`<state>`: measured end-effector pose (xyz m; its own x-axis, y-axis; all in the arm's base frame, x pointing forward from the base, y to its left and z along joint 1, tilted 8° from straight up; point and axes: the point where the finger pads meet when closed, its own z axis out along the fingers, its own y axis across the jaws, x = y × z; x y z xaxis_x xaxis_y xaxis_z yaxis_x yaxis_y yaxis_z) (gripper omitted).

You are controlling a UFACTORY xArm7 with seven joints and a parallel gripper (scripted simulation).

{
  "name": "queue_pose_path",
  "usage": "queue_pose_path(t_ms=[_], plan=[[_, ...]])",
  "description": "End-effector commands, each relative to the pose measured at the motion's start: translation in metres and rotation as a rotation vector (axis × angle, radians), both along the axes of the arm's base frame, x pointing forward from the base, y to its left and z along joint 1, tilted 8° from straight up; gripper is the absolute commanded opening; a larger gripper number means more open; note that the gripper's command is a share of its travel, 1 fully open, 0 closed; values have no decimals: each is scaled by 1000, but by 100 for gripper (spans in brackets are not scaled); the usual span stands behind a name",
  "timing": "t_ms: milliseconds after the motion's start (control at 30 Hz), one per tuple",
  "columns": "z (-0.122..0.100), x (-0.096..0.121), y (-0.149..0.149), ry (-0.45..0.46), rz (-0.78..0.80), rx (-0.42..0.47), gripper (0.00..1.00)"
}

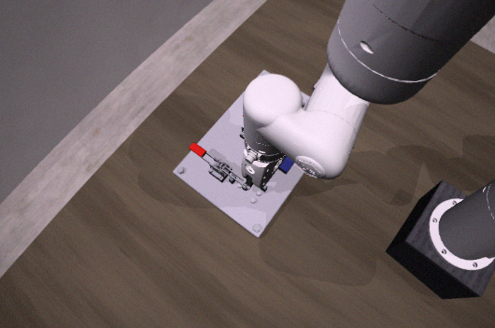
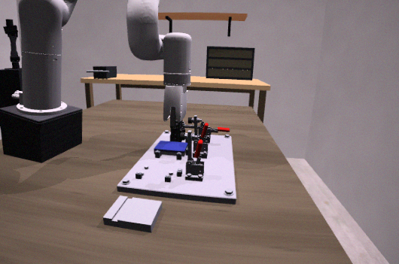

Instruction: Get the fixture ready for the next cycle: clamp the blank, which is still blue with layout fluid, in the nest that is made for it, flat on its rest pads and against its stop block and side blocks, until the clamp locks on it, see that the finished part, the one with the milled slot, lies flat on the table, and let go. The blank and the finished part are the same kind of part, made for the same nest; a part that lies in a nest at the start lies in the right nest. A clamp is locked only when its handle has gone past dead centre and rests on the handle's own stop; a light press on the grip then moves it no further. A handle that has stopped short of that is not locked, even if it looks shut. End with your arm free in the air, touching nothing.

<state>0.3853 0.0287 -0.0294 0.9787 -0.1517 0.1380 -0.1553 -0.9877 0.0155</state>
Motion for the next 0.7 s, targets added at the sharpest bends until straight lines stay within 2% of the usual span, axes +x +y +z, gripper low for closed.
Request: queue_pose_path(t_ms=[0,667], plan=[[0,1,0,-3,0,1,0],[0,1,-4,-3,0,1,0]])
